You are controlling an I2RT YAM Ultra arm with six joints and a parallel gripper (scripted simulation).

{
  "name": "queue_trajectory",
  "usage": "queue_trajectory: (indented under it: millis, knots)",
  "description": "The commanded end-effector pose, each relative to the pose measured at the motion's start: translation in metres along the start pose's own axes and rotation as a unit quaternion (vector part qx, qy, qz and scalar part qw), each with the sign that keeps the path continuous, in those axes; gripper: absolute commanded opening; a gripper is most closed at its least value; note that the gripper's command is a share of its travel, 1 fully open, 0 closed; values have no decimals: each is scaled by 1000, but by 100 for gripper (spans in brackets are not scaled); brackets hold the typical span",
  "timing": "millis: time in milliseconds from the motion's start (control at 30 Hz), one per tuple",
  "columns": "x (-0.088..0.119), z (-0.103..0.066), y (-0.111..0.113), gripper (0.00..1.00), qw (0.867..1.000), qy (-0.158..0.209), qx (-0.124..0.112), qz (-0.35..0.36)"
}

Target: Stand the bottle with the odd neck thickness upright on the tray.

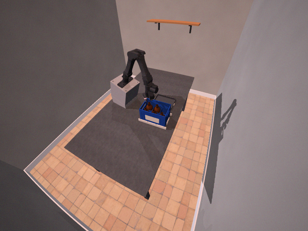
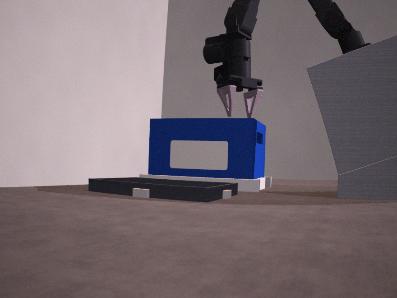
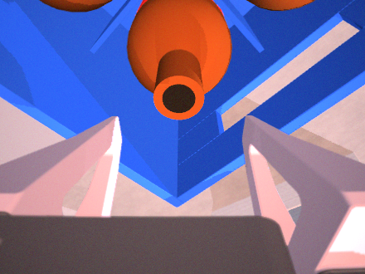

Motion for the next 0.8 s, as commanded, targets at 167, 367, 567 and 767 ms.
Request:
queue_trajectory:
  millis: [167,367,567,767]
  knots:
    - [-4,1,5,61,1000,-16,-6,-2]
    - [-5,-2,6,61,1000,-20,-9,-2]
    - [-5,-2,6,61,1000,-20,-9,-2]
    - [-5,-2,6,61,1000,-20,-9,-2]
Point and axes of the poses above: the point where the finger pads meet when closed, its own z axis out along the fingers, its own y axis across the jaws, x = y × z, the point moved 9 cm from there along -z, back along the fingers, and after that the axes turned 8 degrees about z, right-handed, at the moved point
